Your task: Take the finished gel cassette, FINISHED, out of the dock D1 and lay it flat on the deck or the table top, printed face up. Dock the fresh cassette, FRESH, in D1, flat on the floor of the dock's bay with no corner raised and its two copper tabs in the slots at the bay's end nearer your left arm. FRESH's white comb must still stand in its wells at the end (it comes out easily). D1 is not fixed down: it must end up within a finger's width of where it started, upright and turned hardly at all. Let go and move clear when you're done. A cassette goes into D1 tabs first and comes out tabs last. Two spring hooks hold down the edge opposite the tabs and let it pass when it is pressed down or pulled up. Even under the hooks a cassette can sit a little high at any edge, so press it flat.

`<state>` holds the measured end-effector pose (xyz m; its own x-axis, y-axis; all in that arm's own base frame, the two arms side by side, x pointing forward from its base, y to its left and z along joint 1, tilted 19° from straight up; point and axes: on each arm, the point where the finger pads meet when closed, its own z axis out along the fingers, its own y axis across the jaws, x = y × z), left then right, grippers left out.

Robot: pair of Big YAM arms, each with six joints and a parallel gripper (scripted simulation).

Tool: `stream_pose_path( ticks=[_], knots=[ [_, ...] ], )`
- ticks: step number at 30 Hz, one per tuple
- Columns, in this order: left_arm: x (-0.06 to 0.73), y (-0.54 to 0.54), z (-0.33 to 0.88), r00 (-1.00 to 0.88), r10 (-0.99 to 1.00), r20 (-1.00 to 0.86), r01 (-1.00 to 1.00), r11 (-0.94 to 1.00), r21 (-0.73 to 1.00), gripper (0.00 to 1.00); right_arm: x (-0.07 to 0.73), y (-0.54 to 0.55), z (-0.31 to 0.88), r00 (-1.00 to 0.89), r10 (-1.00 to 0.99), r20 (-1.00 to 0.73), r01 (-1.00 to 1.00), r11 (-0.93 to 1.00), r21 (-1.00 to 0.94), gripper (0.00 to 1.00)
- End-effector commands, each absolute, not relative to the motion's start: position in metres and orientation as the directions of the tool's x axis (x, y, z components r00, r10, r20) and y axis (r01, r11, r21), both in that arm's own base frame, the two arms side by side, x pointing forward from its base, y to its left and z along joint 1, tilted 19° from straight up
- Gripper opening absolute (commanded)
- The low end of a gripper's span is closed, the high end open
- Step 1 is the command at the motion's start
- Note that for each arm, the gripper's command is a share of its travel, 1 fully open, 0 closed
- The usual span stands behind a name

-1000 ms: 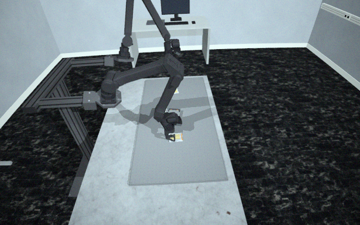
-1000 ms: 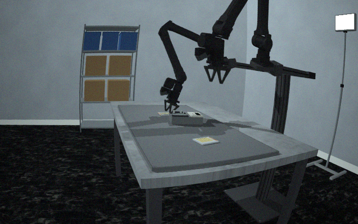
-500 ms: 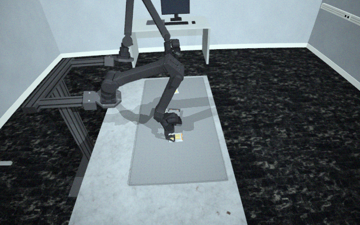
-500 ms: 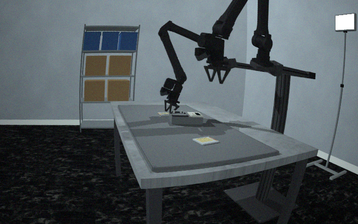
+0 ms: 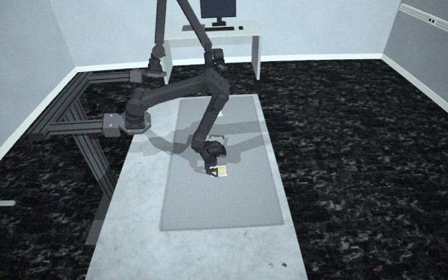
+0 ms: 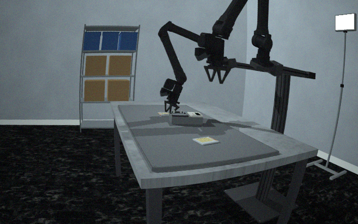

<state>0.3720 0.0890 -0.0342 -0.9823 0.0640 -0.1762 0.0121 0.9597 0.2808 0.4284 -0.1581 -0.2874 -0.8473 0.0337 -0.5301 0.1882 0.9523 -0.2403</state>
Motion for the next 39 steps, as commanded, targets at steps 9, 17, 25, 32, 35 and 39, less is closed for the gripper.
stream_pose_path(
  ticks=[9,17,25,32,35,39],
  knots=[
    [0.3726,0.0836,-0.0274,-0.98,0.07,-0.185,0.015,0.959,0.283,1.0,0.4269,-0.1629,-0.2961,-0.847,0.032,-0.53,0.188,0.951,-0.244,0.98],
    [0.3726,0.0836,-0.0274,-0.98,0.07,-0.185,0.015,0.959,0.283,1.0,0.4269,-0.1629,-0.2961,-0.847,0.032,-0.53,0.188,0.951,-0.244,0.98],
    [0.3726,0.0836,-0.0274,-0.98,0.07,-0.185,0.015,0.959,0.283,1.0,0.4285,-0.1611,-0.2929,-0.845,0.032,-0.533,0.188,0.952,-0.241,0.0],
    [0.3726,0.0836,-0.0274,-0.98,0.07,-0.185,0.015,0.959,0.283,1.0,0.4303,-0.1589,-0.2891,-0.845,0.032,-0.533,0.188,0.952,-0.241,0.0],
    [0.3726,0.0836,-0.0274,-0.98,0.07,-0.185,0.015,0.959,0.283,1.0,0.4303,-0.1589,-0.2891,-0.845,0.032,-0.533,0.188,0.952,-0.241,0.0],
    [0.3726,0.0836,-0.0274,-0.98,0.07,-0.185,0.015,0.959,0.283,1.0,0.4303,-0.1589,-0.2891,-0.845,0.032,-0.533,0.188,0.952,-0.241,0.0]
  ],
)
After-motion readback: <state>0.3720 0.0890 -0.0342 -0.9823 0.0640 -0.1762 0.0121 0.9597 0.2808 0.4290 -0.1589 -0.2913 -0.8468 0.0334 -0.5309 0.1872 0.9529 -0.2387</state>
